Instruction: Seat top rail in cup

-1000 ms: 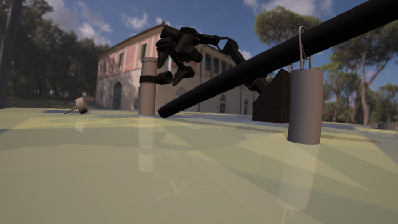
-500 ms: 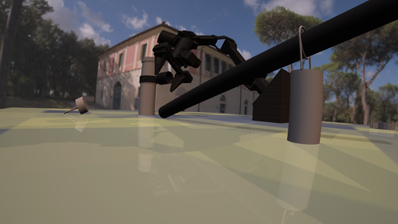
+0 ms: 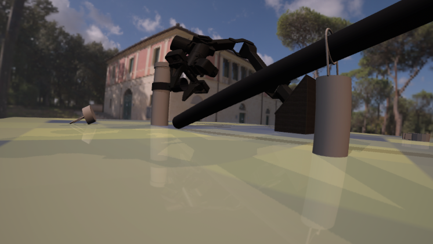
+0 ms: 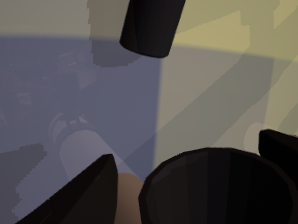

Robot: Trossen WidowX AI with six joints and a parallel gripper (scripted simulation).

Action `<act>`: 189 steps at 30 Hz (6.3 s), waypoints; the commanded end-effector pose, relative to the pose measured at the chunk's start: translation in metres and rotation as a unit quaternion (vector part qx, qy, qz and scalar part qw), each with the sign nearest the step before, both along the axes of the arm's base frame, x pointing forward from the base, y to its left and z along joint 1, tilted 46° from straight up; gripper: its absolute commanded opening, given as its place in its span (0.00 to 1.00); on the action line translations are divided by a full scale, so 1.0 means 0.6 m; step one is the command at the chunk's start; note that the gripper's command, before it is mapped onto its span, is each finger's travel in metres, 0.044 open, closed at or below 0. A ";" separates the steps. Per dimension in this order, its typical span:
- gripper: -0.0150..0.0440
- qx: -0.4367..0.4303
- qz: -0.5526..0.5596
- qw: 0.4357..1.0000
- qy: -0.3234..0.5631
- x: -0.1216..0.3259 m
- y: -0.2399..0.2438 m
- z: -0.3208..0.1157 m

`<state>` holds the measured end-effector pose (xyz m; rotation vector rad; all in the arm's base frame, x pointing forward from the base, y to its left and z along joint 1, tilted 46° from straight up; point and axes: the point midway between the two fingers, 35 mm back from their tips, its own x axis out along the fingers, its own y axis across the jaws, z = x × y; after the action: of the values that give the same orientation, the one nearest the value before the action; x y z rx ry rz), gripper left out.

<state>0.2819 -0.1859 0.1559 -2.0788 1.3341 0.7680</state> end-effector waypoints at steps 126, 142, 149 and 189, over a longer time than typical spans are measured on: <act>1.00 0.028 -0.197 0.960 -0.197 0.088 0.116 -0.019; 1.00 0.186 -0.491 0.696 -0.489 0.109 0.284 -0.050; 1.00 0.224 -0.539 0.588 -0.560 0.107 0.326 -0.054; 1.00 -0.020 -0.299 0.952 0.063 0.121 0.238 -0.155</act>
<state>0.3570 -0.0290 0.0823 -1.4052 1.7860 0.2030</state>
